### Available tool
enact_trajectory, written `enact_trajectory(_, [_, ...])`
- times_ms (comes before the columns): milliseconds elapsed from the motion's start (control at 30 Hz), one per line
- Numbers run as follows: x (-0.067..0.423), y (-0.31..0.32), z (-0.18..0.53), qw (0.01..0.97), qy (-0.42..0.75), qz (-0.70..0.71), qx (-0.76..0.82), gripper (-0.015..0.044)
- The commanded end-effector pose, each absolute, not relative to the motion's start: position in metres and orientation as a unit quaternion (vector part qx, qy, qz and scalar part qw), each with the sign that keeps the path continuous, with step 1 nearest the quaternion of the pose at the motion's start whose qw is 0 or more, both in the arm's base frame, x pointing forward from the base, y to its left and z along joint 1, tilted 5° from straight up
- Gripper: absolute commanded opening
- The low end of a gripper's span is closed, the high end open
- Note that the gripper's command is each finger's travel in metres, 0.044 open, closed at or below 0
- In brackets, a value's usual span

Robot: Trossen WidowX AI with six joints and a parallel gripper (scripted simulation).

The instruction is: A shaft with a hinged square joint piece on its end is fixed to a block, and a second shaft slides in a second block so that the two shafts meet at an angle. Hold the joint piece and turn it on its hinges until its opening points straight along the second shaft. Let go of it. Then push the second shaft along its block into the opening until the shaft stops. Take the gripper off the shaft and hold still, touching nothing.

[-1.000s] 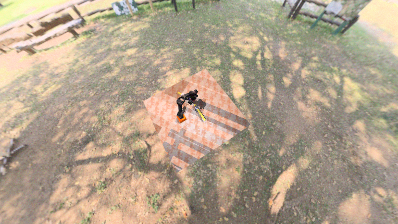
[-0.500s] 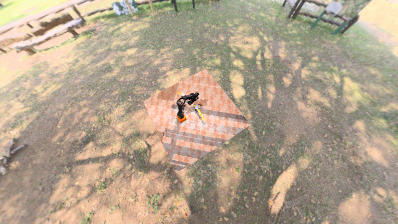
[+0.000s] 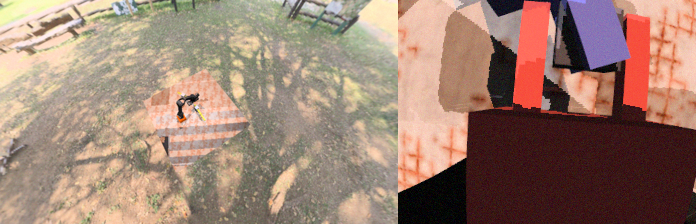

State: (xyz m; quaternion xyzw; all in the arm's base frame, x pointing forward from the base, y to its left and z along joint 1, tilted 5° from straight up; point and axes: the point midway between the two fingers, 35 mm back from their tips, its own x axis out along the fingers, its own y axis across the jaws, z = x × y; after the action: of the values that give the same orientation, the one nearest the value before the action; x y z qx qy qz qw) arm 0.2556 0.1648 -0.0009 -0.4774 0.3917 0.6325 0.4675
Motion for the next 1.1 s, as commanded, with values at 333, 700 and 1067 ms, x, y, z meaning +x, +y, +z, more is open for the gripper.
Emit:
enact_trajectory(333, [0.2555, 0.1647, -0.0011, 0.468, 0.391, 0.633, -0.476, 0.0])
enact_trajectory(700, [0.2555, 0.1647, -0.0011, 0.468, 0.391, 0.633, -0.476, 0.0147])
enact_trajectory(1067, [0.2555, 0.1647, -0.0011, 0.468, 0.391, 0.633, -0.476, 0.0436])
